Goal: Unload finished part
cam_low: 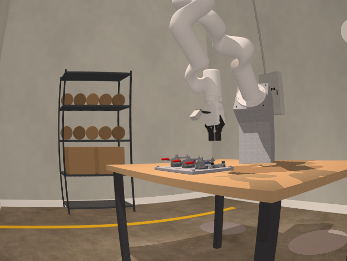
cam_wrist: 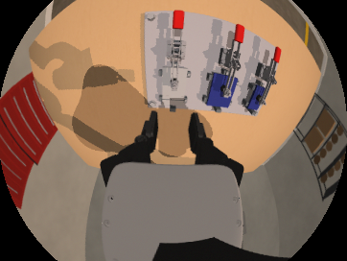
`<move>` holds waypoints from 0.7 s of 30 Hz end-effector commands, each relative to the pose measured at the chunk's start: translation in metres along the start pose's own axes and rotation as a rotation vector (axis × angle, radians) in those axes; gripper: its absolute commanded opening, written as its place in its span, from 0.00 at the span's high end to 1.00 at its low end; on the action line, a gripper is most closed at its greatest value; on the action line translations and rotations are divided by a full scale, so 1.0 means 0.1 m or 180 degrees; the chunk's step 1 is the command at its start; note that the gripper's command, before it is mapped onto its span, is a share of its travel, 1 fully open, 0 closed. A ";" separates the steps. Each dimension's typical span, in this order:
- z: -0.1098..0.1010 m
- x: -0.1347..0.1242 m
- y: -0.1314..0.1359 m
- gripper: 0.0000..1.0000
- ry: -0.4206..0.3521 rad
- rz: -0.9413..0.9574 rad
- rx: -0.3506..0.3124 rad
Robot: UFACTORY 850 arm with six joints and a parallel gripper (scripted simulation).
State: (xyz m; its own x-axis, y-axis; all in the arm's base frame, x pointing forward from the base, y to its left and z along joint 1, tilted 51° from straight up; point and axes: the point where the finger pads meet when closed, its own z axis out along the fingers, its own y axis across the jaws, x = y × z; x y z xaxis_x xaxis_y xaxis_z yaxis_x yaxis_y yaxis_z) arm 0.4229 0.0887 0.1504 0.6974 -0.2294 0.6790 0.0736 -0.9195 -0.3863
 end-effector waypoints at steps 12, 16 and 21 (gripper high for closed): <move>0.04 0.21 0.00 0.53 0.0005 0.0001 0.0000; 0.04 0.44 0.00 0.53 0.0005 0.0001 0.0000; 0.03 0.83 0.00 0.53 0.0005 0.0001 0.0000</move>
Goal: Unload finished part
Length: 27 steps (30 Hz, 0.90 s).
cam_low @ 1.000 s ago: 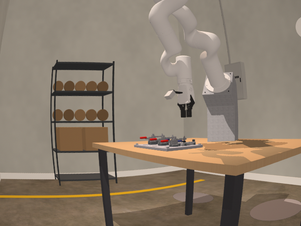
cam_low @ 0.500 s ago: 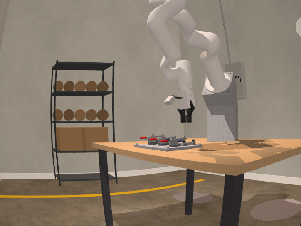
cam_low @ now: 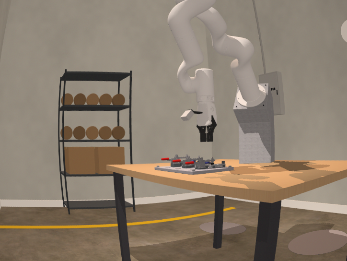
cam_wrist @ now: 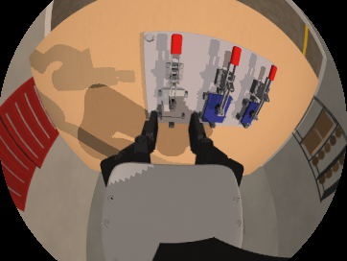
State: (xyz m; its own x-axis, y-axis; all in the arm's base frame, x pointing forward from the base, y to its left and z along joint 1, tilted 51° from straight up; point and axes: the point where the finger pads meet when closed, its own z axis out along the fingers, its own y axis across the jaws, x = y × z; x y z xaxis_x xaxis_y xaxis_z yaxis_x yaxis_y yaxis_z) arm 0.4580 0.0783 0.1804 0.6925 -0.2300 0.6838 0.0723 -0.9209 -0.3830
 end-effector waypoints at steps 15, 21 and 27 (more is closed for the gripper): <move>0.01 0.91 0.00 0.53 -0.0017 0.0007 0.0011; 0.01 0.92 0.00 0.53 -0.0017 0.0007 0.0011; 0.04 0.92 0.00 0.53 -0.0017 0.0007 0.0011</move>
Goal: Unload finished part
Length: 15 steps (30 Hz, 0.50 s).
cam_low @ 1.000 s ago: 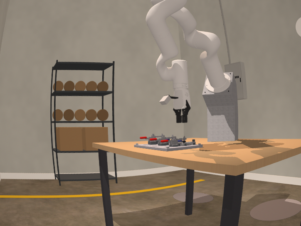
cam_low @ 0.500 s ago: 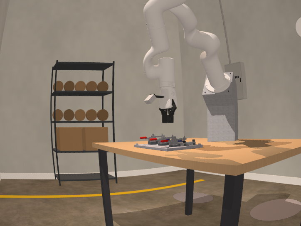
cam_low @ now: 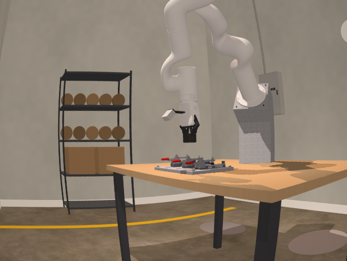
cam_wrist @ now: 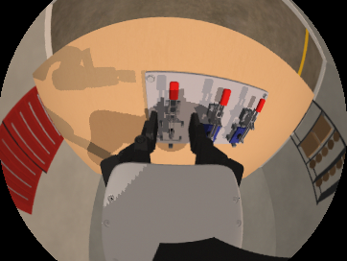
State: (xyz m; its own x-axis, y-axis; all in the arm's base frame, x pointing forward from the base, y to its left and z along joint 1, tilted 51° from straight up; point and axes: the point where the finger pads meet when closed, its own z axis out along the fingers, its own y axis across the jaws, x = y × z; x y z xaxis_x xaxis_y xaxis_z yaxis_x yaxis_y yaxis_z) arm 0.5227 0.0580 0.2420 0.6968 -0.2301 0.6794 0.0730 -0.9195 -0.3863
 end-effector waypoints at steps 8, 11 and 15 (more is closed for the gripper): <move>0.22 0.01 0.00 0.53 0.0002 0.0000 0.0001; 0.33 0.01 0.00 0.53 0.0002 0.0000 0.0001; 0.41 0.01 0.00 0.53 0.0002 0.0000 0.0001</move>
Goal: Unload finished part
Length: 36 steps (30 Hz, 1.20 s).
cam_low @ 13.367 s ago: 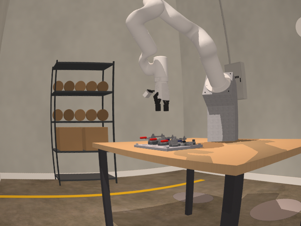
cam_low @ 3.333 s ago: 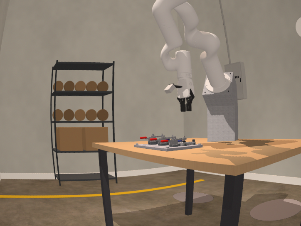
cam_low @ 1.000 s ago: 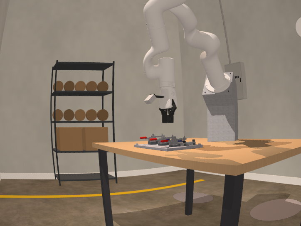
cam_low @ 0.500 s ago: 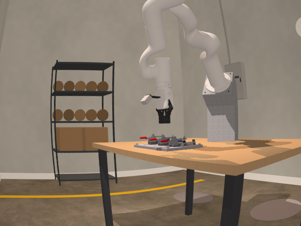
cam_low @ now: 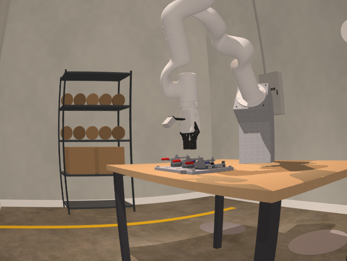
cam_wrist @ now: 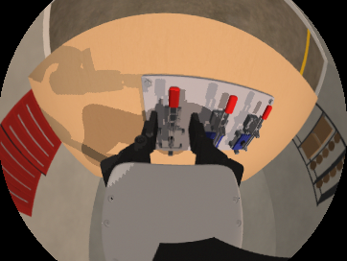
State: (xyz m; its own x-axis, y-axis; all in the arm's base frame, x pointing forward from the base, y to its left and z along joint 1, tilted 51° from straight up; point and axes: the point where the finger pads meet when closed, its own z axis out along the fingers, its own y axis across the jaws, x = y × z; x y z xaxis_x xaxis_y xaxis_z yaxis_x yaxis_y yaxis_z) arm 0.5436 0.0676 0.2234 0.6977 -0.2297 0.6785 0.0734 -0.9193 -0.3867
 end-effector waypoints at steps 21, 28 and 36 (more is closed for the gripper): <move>0.48 0.01 0.00 0.53 0.0006 0.0000 -0.0001; 0.48 0.01 0.00 0.53 0.0006 0.0000 -0.0001; 0.49 0.01 0.00 0.53 0.0006 0.0000 -0.0001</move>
State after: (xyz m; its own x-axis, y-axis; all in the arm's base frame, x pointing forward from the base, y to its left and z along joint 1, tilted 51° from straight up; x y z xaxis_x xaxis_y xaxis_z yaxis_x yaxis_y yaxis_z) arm 0.5784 0.0828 0.1937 0.6968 -0.2300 0.6794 0.0733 -0.9194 -0.3865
